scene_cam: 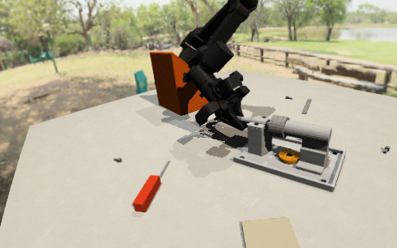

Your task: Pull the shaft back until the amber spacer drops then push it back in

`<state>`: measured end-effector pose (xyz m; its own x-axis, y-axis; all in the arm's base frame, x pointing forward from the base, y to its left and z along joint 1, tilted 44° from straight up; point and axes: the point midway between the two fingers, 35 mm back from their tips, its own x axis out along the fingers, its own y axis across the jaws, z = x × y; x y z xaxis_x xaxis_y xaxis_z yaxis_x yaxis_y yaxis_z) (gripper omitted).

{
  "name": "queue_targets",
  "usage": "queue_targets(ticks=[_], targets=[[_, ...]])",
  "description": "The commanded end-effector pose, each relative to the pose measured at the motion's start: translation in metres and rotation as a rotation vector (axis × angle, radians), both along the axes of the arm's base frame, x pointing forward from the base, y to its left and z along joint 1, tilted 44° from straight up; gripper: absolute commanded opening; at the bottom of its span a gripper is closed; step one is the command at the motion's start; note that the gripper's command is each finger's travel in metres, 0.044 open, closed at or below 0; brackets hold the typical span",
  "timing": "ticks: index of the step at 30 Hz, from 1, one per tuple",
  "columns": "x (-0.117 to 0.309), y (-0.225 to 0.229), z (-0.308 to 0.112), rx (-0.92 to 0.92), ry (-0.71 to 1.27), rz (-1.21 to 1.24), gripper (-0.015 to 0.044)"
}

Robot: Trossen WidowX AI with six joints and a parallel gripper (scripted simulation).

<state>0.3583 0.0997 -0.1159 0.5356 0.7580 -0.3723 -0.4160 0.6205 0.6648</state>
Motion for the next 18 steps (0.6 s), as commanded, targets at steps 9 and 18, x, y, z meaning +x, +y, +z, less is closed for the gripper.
queue_targets(ticks=[9,18], targets=[[0.0053,0.0007,0.0017,-0.003,-0.015,-0.001,0.0],[0.0042,0.0004,0.0015,-0.003,-0.015,-0.001,0.0]])
